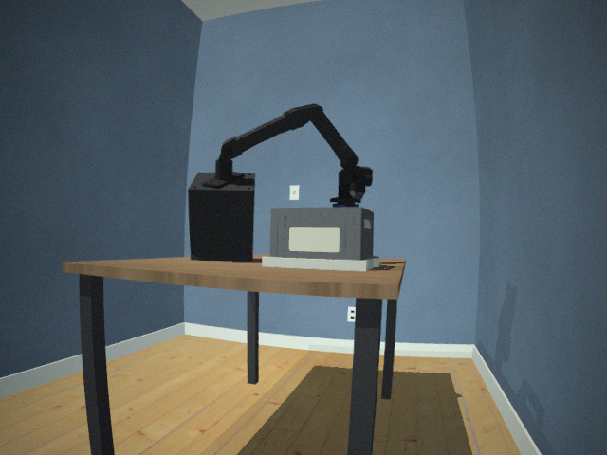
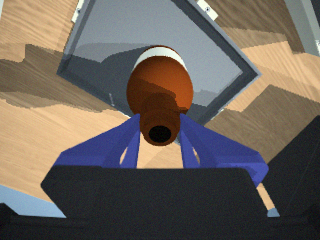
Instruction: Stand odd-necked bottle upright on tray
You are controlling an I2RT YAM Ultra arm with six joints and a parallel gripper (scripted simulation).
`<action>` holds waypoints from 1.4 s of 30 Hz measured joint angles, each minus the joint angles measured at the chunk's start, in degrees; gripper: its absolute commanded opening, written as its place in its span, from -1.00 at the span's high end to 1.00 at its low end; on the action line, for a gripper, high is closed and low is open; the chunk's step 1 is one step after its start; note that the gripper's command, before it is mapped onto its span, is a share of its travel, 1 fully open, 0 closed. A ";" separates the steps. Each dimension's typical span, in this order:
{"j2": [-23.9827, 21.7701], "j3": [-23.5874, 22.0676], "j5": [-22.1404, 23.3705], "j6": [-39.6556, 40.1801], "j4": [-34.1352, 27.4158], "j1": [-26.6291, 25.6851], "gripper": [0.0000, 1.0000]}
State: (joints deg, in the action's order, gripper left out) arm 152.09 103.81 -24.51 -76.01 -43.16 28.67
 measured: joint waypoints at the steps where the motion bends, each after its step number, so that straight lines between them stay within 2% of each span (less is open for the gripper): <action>1: 0.00 0.00 0.00 0.00 0.00 0.00 1.00; 10: 0.00 0.00 0.00 0.00 0.00 0.00 1.00; 11: 0.00 0.00 0.00 0.00 0.00 0.00 -1.00; 42: -0.04 0.02 0.00 0.00 0.02 0.02 -1.00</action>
State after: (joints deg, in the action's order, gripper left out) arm 152.05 103.83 -24.51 -76.01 -43.13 28.69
